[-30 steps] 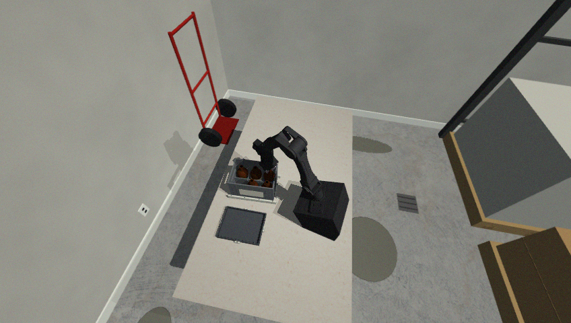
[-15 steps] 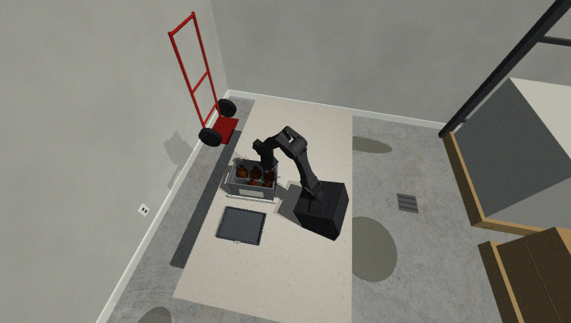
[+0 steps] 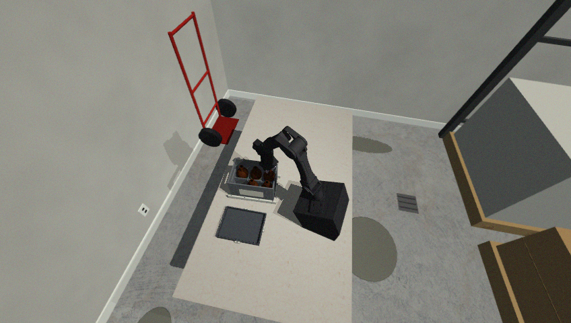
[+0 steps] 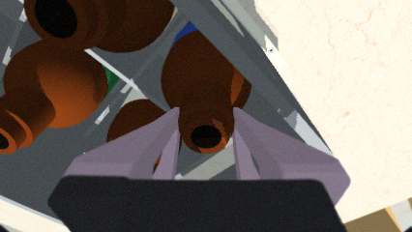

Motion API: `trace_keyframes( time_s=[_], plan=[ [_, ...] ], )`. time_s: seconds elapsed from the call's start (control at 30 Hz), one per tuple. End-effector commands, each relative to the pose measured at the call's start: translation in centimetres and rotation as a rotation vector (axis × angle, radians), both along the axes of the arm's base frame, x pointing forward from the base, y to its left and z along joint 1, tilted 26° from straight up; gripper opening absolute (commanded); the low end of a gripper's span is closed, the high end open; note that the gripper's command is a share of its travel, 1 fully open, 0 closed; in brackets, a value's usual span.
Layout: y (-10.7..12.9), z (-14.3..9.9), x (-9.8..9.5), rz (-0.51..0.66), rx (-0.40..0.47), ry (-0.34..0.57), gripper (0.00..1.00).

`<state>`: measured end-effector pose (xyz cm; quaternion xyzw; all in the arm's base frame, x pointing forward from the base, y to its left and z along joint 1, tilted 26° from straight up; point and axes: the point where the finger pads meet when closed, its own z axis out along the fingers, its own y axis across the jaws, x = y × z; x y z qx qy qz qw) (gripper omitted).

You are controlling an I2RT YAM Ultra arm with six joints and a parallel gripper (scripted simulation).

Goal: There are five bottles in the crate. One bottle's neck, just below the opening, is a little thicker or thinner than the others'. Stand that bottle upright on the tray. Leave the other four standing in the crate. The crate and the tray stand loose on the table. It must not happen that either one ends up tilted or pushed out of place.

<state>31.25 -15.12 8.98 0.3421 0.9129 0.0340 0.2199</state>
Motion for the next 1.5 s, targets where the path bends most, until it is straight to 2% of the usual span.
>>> trace_keyframes(
  time_s=[0.0,0.23,0.27,1.47],
  plan=[
    [-0.09,0.09,0.20,-0.003,-0.010,-0.011,0.00],
    [-0.09,0.09,0.20,-0.003,-0.010,-0.011,0.00],
    [-0.09,0.09,0.20,-0.003,-0.010,-0.011,0.61],
    [-0.16,0.21,0.05,-0.006,-0.011,-0.008,0.61]
  ],
)
